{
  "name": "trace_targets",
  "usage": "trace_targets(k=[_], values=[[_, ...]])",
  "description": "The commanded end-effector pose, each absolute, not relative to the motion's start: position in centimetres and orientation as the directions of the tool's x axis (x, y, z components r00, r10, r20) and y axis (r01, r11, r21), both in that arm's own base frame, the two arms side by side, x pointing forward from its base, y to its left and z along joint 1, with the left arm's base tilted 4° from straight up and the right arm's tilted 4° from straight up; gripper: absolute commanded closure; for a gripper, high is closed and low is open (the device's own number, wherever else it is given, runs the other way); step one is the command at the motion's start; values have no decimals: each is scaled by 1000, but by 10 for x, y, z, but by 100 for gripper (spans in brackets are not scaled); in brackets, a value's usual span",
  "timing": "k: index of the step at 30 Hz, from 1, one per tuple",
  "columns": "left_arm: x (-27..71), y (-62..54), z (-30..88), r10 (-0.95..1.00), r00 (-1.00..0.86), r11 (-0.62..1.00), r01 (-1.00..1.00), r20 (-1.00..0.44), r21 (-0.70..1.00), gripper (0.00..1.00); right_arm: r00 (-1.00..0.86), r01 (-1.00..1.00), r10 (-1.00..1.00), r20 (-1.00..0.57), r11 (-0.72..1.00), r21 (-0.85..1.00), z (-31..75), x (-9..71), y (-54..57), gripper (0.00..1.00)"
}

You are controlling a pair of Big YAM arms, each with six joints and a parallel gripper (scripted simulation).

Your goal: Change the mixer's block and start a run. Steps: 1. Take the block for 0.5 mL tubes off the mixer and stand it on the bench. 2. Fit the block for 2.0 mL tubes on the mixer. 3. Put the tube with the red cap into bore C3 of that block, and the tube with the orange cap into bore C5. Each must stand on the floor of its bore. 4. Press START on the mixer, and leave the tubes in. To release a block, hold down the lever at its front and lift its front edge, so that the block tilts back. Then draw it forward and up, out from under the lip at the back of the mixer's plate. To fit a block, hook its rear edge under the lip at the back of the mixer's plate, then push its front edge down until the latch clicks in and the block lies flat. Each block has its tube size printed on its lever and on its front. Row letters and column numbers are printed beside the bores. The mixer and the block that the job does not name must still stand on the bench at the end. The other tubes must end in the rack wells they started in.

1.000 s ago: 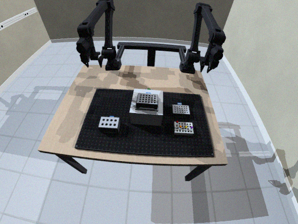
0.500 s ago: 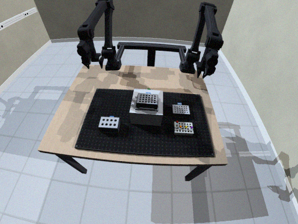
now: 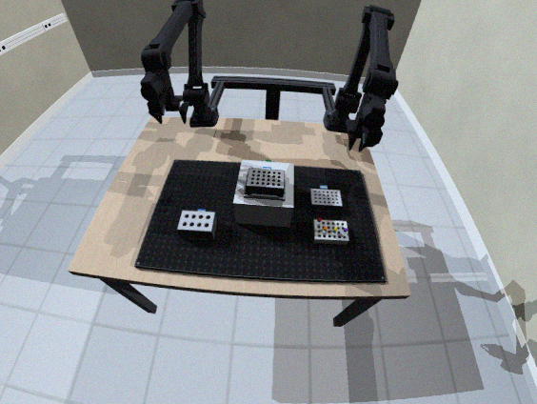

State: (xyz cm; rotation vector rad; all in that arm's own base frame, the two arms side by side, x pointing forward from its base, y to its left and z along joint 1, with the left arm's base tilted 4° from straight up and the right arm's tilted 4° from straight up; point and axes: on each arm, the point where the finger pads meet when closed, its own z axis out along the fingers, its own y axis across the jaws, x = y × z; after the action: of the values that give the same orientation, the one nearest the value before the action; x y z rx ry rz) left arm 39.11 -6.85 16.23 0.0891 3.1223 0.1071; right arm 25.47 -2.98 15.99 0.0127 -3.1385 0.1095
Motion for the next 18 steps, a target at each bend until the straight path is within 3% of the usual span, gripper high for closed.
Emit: trace_targets(k=[1,18], values=[[419,-75,172,18,-999,998,16,-38,62,64,-997,3,-3,-74,997,-78,185,282,-28,0],[478,-116,163,24,-1000,998,22,-17,66,64,-995,-29,-36,-92,996,-81,192,286,-28,0]])
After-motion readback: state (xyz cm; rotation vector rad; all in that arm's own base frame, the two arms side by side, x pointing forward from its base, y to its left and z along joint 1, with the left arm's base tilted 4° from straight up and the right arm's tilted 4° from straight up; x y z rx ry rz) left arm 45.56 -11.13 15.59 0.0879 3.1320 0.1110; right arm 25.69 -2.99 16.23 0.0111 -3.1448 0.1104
